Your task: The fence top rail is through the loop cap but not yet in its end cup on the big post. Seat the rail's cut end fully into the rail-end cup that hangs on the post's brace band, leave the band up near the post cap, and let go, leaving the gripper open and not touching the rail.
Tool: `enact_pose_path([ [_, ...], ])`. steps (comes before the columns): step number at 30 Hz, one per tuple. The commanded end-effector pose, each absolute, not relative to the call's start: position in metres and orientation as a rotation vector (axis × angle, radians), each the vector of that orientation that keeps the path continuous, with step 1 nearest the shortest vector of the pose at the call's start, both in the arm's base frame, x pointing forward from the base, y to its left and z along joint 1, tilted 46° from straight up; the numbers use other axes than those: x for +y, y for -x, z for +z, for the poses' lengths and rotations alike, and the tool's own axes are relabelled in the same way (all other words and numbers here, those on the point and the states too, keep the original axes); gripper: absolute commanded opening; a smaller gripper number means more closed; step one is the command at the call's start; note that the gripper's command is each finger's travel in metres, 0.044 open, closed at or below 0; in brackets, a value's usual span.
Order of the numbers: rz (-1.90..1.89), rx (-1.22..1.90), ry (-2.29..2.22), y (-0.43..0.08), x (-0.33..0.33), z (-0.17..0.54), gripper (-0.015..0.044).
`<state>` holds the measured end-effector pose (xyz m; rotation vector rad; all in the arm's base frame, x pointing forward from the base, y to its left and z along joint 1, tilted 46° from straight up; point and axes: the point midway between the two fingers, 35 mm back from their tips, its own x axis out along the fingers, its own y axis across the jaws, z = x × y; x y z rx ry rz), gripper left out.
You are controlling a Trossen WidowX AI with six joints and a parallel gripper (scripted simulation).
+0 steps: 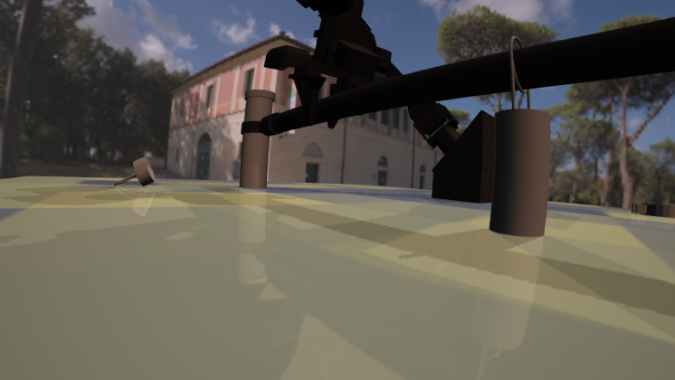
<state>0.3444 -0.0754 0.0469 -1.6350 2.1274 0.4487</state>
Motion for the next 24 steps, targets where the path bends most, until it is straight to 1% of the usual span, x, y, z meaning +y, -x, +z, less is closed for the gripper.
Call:
enact_pose_path([
  [1,0.437,2.12,1.647,-0.344,-0.0811,0.0567,0.0],
  [24,0.439,2.122,1.647,-0.3419,-0.0868,0.0609,0.0],
])
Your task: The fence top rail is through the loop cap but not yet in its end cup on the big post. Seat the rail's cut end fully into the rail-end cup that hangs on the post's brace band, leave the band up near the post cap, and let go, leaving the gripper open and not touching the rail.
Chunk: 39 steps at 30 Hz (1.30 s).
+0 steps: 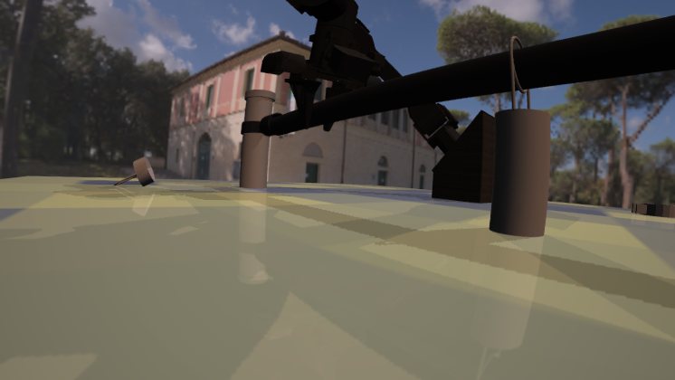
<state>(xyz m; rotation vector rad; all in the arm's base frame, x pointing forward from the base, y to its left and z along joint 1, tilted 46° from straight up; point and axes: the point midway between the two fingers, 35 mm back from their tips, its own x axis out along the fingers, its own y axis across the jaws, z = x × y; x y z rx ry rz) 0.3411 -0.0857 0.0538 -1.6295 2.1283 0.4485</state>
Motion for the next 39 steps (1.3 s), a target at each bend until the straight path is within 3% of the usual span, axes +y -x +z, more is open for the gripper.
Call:
enact_pose_path([
  [1,0.439,2.122,1.647,-0.3419,-0.0868,0.0609,0.0],
  [39,0.446,2.13,1.632,-0.3413,-0.0857,0.0551,0.0],
])
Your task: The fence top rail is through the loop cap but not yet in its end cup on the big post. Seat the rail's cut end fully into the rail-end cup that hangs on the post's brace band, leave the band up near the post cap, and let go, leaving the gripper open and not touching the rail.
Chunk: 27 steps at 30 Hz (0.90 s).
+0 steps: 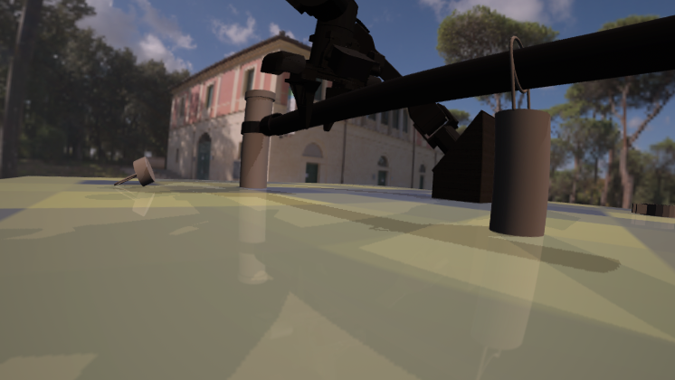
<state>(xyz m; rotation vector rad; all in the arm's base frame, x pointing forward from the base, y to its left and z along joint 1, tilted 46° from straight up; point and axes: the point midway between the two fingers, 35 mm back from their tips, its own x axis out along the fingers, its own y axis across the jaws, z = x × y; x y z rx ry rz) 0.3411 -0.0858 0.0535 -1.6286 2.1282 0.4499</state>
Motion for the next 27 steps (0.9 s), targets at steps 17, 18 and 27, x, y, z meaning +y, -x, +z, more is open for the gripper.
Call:
enact_pose_path([
  [17,0.443,2.135,1.636,-0.3416,-0.0857,0.0577,0.0],
  [18,0.443,2.135,1.636,-0.3416,-0.0857,0.0579,0.0],
  [27,0.442,2.136,1.637,-0.3417,-0.0861,0.0593,0.0],
])
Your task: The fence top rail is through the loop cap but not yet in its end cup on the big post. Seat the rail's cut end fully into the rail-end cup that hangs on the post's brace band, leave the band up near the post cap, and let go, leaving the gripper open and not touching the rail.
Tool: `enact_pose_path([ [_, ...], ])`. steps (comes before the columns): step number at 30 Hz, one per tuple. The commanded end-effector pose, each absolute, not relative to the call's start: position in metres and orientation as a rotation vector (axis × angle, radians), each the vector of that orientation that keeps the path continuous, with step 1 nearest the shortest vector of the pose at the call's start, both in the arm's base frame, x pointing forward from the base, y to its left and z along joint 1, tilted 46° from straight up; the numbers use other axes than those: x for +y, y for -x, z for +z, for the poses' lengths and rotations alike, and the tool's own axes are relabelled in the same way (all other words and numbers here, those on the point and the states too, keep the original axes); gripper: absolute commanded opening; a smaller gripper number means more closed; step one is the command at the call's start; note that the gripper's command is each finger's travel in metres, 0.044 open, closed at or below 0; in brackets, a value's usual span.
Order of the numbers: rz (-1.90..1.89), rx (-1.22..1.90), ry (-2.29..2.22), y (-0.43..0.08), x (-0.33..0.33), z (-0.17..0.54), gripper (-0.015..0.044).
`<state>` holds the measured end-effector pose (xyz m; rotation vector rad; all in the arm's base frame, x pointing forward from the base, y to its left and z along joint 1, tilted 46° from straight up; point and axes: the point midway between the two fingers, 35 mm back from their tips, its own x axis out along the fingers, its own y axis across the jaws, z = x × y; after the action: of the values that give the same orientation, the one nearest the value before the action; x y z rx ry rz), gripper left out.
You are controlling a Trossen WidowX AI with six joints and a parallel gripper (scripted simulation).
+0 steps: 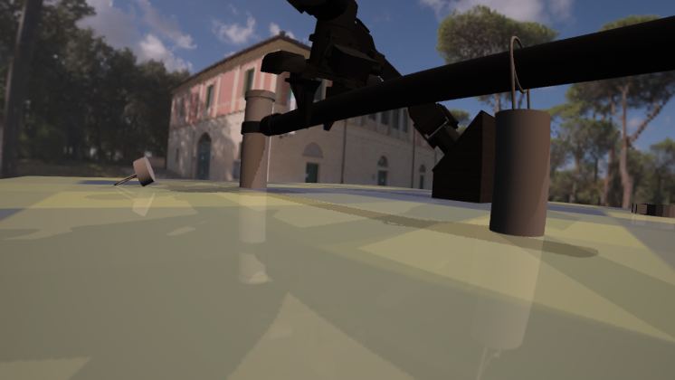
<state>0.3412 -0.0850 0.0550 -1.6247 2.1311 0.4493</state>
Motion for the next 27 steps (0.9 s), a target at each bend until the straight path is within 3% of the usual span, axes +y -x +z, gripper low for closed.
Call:
enact_pose_path([
  [1,0.442,2.136,1.637,-0.3417,-0.0861,0.0595,0.0],
  [27,0.449,2.133,1.625,-0.3415,-0.0857,0.0574,0.0],
])
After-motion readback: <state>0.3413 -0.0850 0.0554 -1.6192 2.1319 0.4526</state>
